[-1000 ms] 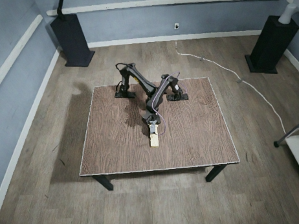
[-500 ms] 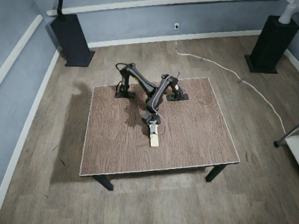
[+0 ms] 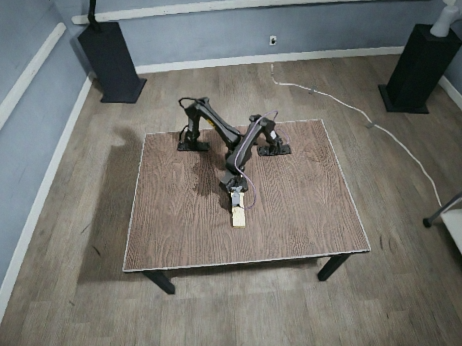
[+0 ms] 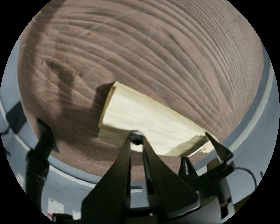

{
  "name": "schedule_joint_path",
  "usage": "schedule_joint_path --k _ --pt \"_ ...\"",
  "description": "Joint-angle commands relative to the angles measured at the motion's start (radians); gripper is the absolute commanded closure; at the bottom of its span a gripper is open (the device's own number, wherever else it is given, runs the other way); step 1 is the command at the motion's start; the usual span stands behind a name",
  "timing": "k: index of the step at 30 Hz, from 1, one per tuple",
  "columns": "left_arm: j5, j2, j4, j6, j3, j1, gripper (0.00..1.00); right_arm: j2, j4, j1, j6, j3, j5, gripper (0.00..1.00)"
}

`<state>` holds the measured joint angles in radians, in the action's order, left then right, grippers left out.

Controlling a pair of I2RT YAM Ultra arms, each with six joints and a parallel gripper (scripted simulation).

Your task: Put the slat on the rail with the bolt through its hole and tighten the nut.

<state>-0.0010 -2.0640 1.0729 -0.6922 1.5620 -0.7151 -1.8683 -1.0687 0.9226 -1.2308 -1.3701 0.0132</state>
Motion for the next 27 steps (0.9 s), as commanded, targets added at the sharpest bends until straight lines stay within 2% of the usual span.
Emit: schedule_joint_path --k 1,18,27 --pt "0.000 0.009 0.000 0.000 0.007 0.000 0.28 0.003 0.013 -0.001 -0.001 0.011 -0.007 0.88" --pt "0.000 0.009 0.000 0.000 0.007 0.000 0.28 0.000 0.021 -0.002 0.006 0.017 -0.009 0.88" --pt "0.000 0.009 0.000 0.000 0.007 0.000 0.28 -0.011 0.027 -0.009 0.329 0.022 -0.020 0.88"
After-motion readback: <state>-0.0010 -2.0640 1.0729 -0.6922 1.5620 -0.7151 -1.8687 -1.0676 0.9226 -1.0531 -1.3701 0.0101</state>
